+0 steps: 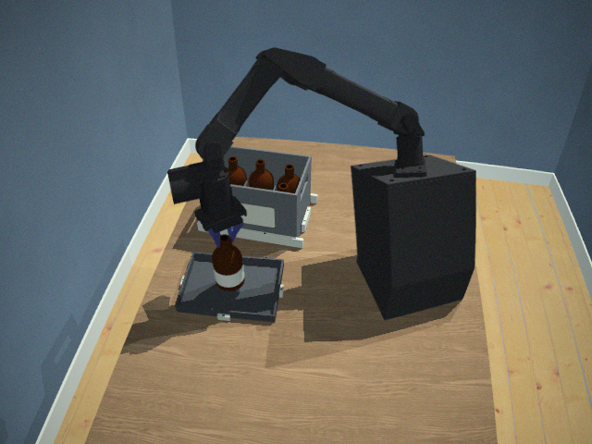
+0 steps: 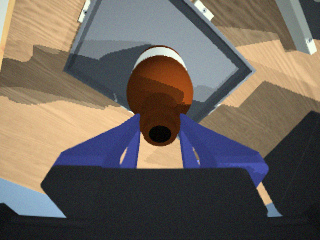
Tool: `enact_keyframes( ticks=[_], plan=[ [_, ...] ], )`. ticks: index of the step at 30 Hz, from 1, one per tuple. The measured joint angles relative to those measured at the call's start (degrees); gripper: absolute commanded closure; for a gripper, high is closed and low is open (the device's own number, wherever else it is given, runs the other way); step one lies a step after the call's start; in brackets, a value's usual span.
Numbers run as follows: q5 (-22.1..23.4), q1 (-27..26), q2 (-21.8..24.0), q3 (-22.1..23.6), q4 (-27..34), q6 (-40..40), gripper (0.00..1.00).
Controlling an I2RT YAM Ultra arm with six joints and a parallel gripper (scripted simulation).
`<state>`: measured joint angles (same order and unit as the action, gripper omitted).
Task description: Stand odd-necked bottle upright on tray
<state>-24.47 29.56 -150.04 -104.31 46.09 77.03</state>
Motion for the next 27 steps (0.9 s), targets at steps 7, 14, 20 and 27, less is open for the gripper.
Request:
enact_keyframes(
  ticks=[7, 14, 20, 27],
  plan=[
    [0.0, 0.0, -0.15, 0.13, -0.31, -0.07, 1.0],
    [0.0, -0.13, -0.28, 0.15, -0.55, -0.17, 1.0],
    [0.0, -0.22, -0.68, 0.33, -0.79, -0.26, 1.0],
    [0.0, -0.39, -0.92, 0.33, -1.36, -0.42, 1.0]
  ],
)
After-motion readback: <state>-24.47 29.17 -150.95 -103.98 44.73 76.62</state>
